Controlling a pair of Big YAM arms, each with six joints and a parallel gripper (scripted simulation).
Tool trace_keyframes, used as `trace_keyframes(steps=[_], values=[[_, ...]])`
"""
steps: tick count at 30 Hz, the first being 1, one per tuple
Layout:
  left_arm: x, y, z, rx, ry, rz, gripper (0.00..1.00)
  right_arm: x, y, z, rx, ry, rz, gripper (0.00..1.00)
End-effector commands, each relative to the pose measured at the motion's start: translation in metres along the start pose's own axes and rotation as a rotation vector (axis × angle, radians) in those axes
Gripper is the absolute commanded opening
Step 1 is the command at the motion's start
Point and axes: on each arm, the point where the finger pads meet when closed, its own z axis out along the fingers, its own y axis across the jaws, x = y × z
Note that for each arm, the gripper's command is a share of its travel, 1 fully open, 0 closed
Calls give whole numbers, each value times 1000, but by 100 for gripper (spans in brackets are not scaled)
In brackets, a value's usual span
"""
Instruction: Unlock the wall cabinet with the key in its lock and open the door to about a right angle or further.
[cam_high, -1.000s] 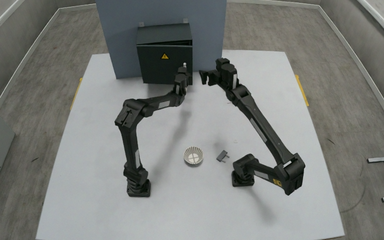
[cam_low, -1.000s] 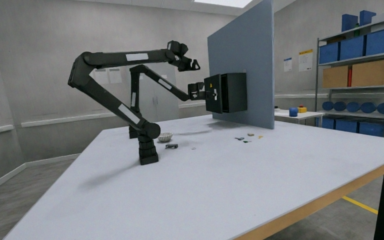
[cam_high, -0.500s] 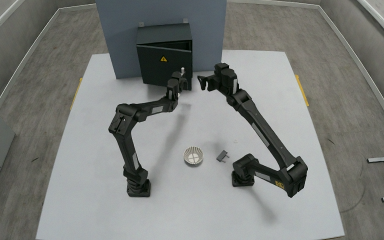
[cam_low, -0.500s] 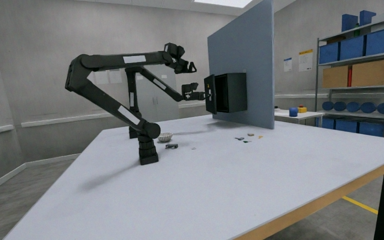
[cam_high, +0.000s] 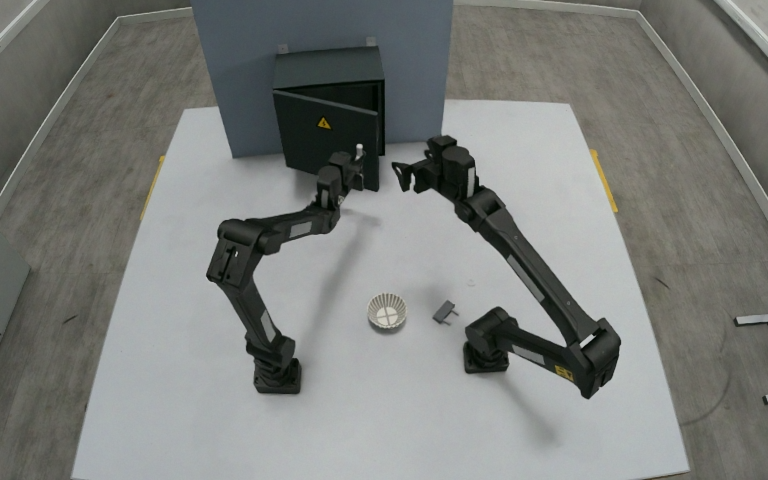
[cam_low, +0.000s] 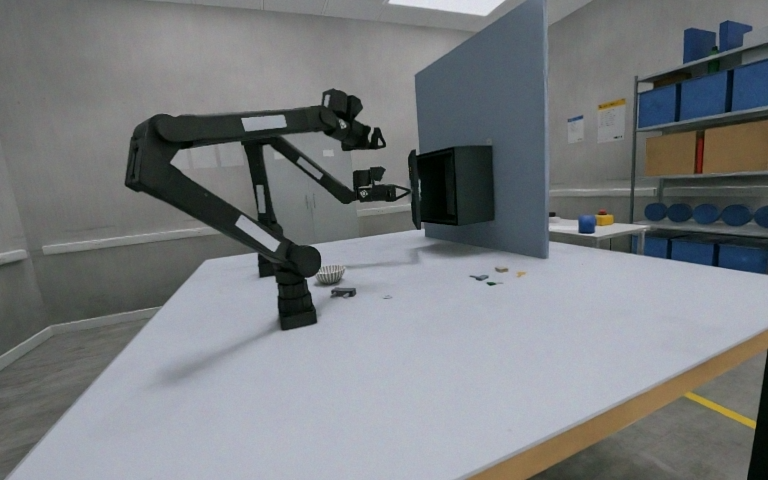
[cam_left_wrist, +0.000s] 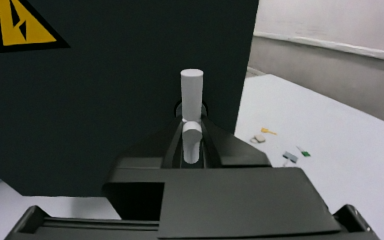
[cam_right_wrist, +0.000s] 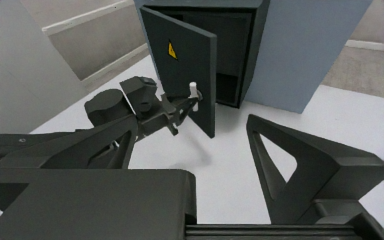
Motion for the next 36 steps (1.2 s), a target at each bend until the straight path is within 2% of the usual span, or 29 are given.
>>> trace_keyframes(steps=[1, 9, 16, 19, 20, 26, 29, 32, 36], values=[[-10, 8, -16, 18, -23, -24, 8, 0, 12, -9, -36, -5, -23, 100], [-9, 12, -41, 114, -20, -22, 8, 9, 22, -16, -65, -5, -29, 100], [-10, 13, -34, 119, -23, -22, 8, 13, 27, -20, -79, -17, -29, 100], [-8, 10, -40, 122, -20, -18, 42, 13, 30, -24, -86, -28, -23, 100], [-7, 13, -48, 114, -23, -23, 44, 12, 31, -25, -90, -33, -23, 100], [0, 15, -71, 113, -3, -26, 44, 12, 36, -28, -105, -45, -24, 100], [-4, 17, -69, 112, -2, -17, 44, 5, 38, -29, -107, -53, -23, 100], [7, 18, -88, 113, 23, -1, 44, 16, 43, -31, -132, -33, -37, 100], [9, 21, -121, 113, 24, 0, 44, 8, 49, -37, -153, -50, -45, 100]])
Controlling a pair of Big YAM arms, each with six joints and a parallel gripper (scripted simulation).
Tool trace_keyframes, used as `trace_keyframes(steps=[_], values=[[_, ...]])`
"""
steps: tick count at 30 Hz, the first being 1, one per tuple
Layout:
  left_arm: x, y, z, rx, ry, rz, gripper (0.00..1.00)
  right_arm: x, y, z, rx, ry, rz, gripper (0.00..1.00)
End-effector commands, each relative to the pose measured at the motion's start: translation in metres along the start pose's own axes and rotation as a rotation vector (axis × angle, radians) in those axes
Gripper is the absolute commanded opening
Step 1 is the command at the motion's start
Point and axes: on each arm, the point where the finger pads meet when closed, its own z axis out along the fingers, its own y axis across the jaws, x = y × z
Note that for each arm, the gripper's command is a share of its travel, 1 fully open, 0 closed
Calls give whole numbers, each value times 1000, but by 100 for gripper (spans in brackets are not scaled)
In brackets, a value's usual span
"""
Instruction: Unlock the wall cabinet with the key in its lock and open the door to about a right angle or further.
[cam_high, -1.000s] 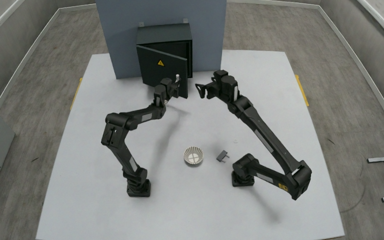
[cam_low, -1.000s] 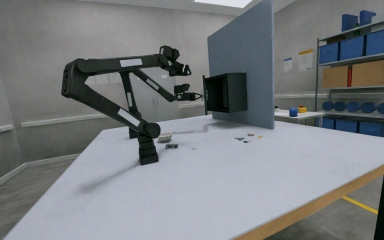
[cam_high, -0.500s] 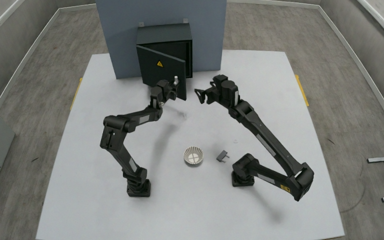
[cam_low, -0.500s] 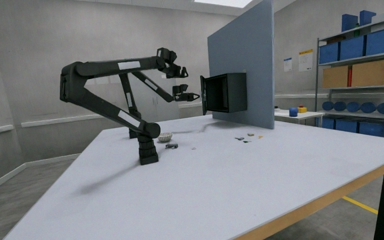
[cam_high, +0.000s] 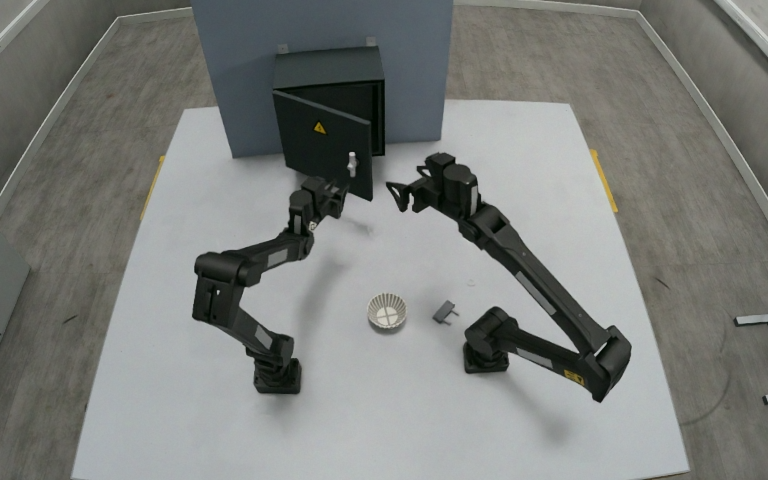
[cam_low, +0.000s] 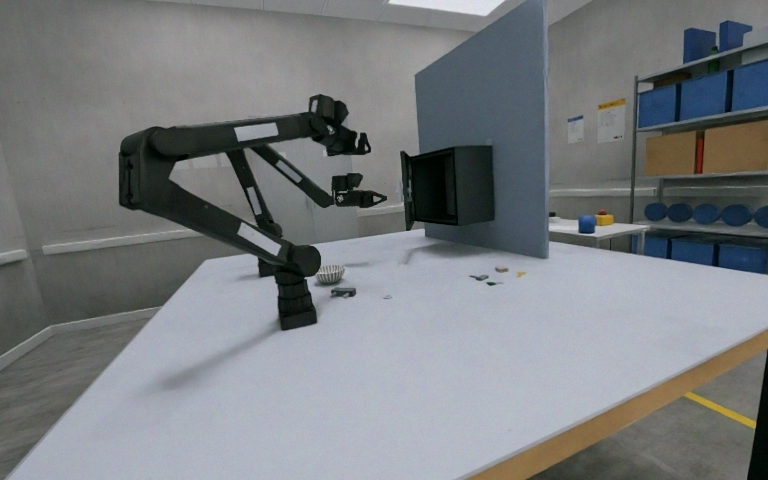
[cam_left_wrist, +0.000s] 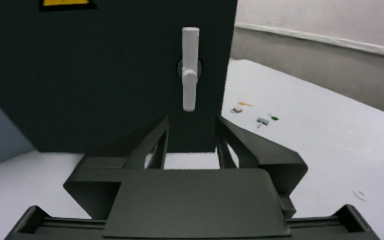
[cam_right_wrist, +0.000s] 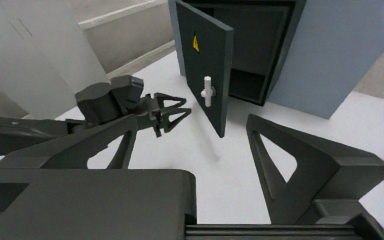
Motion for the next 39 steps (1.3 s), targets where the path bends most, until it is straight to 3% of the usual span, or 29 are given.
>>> trace_keyframes(steps=[1, 9, 15, 23, 26, 30, 31, 39], values=[[-11, 7, -29, -19, -18, 21, 44, -10, 10, -6, -27, -36, -23, 100], [-47, -13, -50, 20, -21, 32, 44, -6, -9, -4, 25, -140, -59, 100], [-127, -54, -95, 88, -3, 44, 44, 0, -28, -3, 78, -302, -95, 100], [-233, -119, -181, 199, 47, 37, 44, 3, -42, -1, 117, -410, -115, 100], [-239, -124, -185, 210, 65, 29, 44, 1, -42, -2, 118, -417, -115, 100], [-280, -147, -217, 252, 82, 25, 44, 9, -47, 5, 105, -412, -85, 55], [-287, -151, -222, 258, 86, 20, 44, 14, -50, 10, 97, -407, -83, 51], [-310, -157, -237, 229, 118, 16, 44, 37, -69, 77, -74, -381, -119, 51]])
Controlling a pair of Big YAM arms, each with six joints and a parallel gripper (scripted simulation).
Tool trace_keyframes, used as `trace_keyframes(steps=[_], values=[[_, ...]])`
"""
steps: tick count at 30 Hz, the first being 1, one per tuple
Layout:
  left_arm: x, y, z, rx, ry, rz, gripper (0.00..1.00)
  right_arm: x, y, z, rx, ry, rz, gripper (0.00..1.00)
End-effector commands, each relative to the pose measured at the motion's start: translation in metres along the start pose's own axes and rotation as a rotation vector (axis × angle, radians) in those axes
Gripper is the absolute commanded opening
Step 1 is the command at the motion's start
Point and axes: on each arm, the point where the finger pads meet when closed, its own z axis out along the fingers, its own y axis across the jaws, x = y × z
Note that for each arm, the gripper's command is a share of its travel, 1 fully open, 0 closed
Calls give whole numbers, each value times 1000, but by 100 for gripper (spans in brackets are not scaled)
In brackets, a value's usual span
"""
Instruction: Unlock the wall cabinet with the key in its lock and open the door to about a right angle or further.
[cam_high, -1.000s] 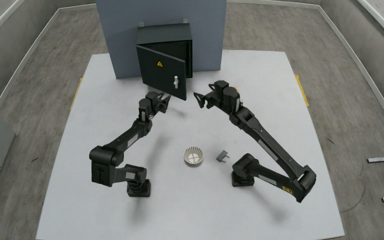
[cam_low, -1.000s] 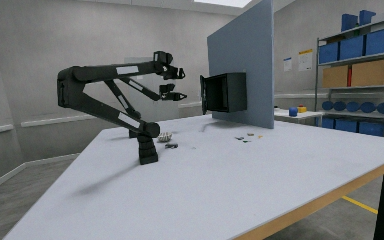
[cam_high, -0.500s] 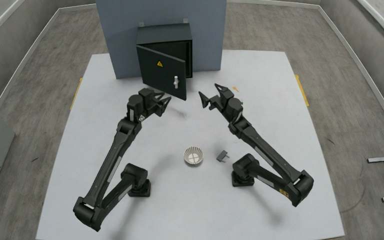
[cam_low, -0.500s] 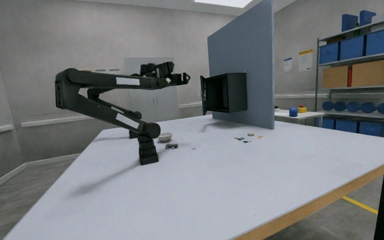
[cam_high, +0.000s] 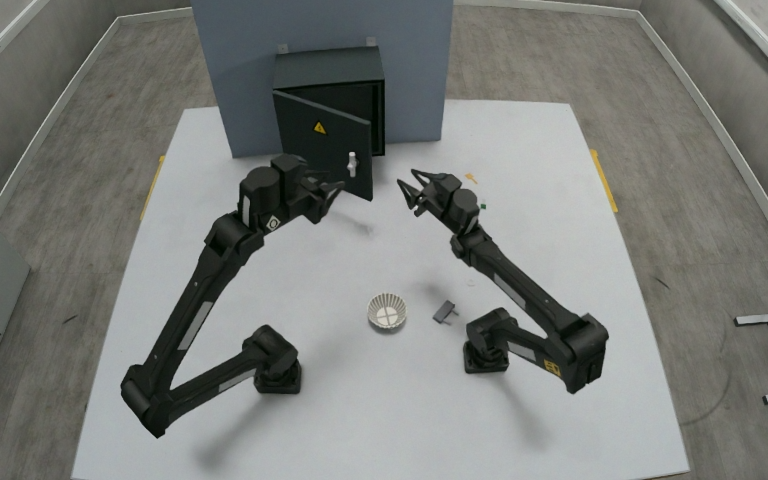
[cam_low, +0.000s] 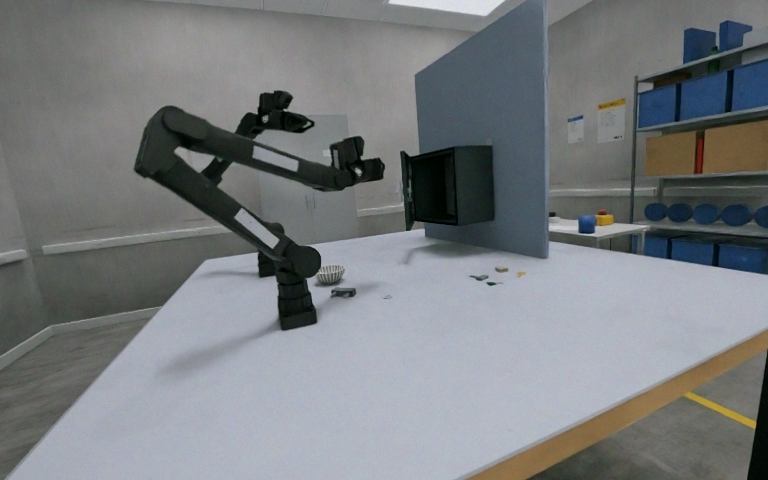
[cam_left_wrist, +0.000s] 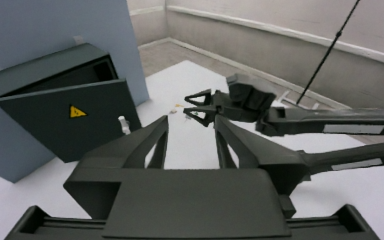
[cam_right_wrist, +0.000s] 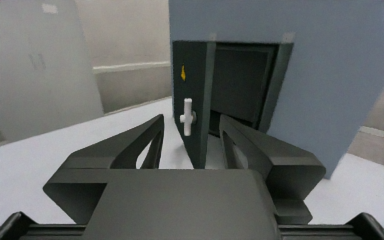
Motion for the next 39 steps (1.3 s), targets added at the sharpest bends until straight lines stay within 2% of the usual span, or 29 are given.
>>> trace_keyframes(steps=[1, 4, 11, 19, 22, 28, 39], values=[[-26, -2, -9, -17, -9, -23, 44, 5, -22, 36, -36, -36, 2, 51], [-16, 1, -5, -36, 17, -26, 44, 15, -24, 43, -63, -26, 2, 51], [46, 37, 16, -210, 154, -62, 44, 83, -38, 83, -231, 33, -5, 51], [78, 62, 30, -318, 178, -80, 44, 143, -48, 118, -383, 82, -3, 51], [77, 64, 30, -321, 171, -76, 44, 147, -47, 121, -399, 85, -1, 51], [98, 74, 40, -348, 182, -54, 44, 166, -37, 137, -463, 108, 18, 51], [112, 85, 51, -367, 170, -38, 44, 174, -30, 147, -459, 120, 38, 51]])
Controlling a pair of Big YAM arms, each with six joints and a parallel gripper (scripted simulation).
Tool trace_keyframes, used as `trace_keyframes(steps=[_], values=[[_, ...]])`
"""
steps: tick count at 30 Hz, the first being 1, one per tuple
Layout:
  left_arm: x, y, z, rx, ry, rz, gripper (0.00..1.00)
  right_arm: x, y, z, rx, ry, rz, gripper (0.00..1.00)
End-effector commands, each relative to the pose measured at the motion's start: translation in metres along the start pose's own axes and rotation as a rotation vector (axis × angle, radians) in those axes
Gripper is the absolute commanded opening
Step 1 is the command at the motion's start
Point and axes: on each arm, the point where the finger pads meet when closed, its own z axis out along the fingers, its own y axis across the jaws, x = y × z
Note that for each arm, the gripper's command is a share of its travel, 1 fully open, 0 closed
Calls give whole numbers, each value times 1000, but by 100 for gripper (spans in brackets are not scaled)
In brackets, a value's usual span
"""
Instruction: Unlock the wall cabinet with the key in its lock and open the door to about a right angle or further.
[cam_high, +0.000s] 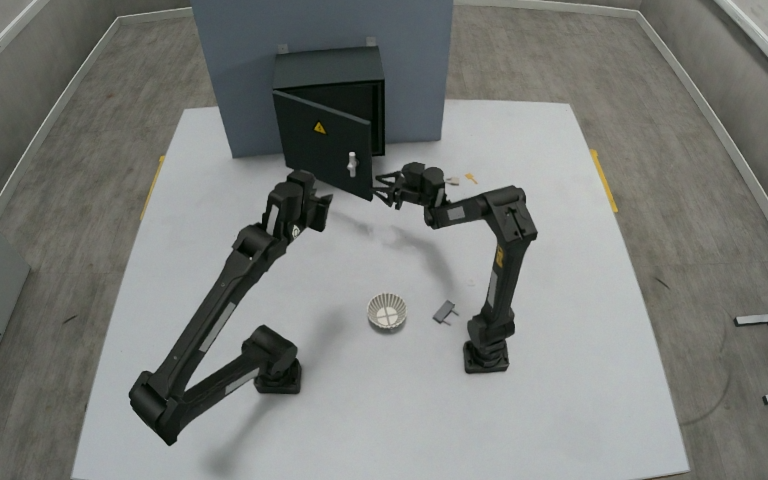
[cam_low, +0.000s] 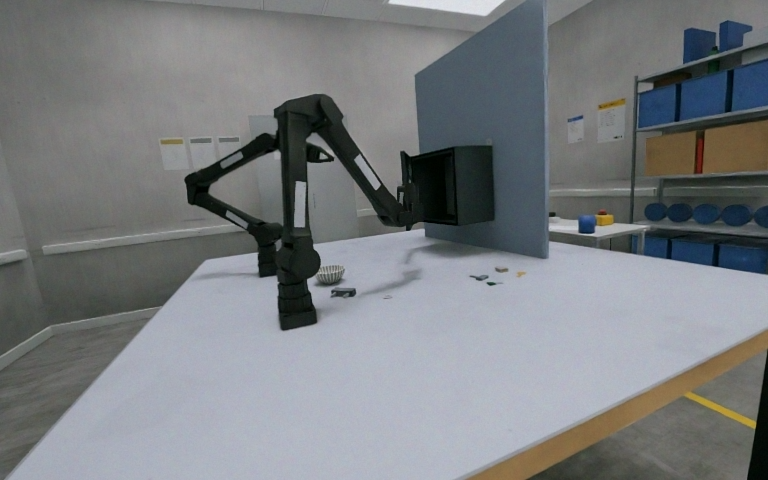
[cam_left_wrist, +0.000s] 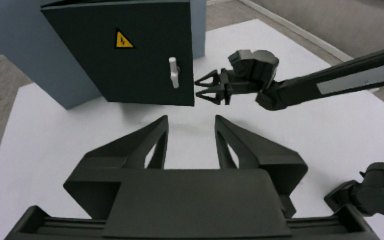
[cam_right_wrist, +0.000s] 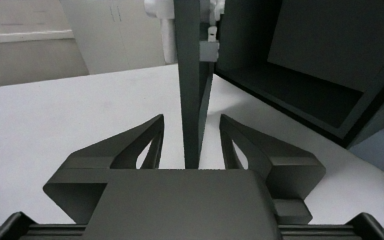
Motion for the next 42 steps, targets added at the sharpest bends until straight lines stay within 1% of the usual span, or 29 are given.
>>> trace_keyframes(steps=[1, 8, 16, 19, 21, 22, 26, 27, 29, 30, 31, 33, 34, 35, 36, 42], values=[[-3, 4, 8, -13, -17, 16, 44, -17, -5, 19, -16, -31, -40, 51], [7, 8, 18, -24, -28, 26, 44, -16, -5, 30, -16, -22, -30, 51], [11, 11, 25, -25, -46, 36, 44, -16, -5, 39, -16, -21, -29, 51], [13, 11, 28, -23, -54, 41, 44, -17, -4, 38, -19, -24, -32, 26], [16, 12, 30, -22, -56, 44, 44, -13, -3, 30, -11, -19, -27, 21], [17, 12, 32, -20, -59, 47, 44, -18, -3, 28, -8, -25, -33, 18], [18, 13, 34, -17, -71, 53, 44, -17, -3, 27, -8, -23, -31, 6], [19, 13, 35, -16, -73, 55, 44, -17, -3, 27, -8, -23, -31, 0], [21, 13, 37, -14, -76, 58, 44, -16, -3, 27, -8, -22, -30, 0], [22, 13, 38, -13, -77, 60, 44, -16, -3, 26, -7, -22, -29, 7], [24, 14, 39, -12, -78, 61, 44, -17, 5, 26, -5, -24, -26, 7], [24, 14, 39, -12, -78, 61, 44, -17, 5, 26, -5, -24, -26, 7], [25, 14, 39, -14, -76, 62, 44, -18, 13, 26, 3, -26, -27, 7], [14, 14, 35, -15, -95, 60, 44, -18, 18, 26, 17, -28, -27, 7], [12, 15, 35, -16, -99, 59, 44, -17, 22, 27, 30, -28, -26, 7], [9, 11, 30, -5, -103, 51, 44, -17, 45, 32, 107, -30, -22, 7]])
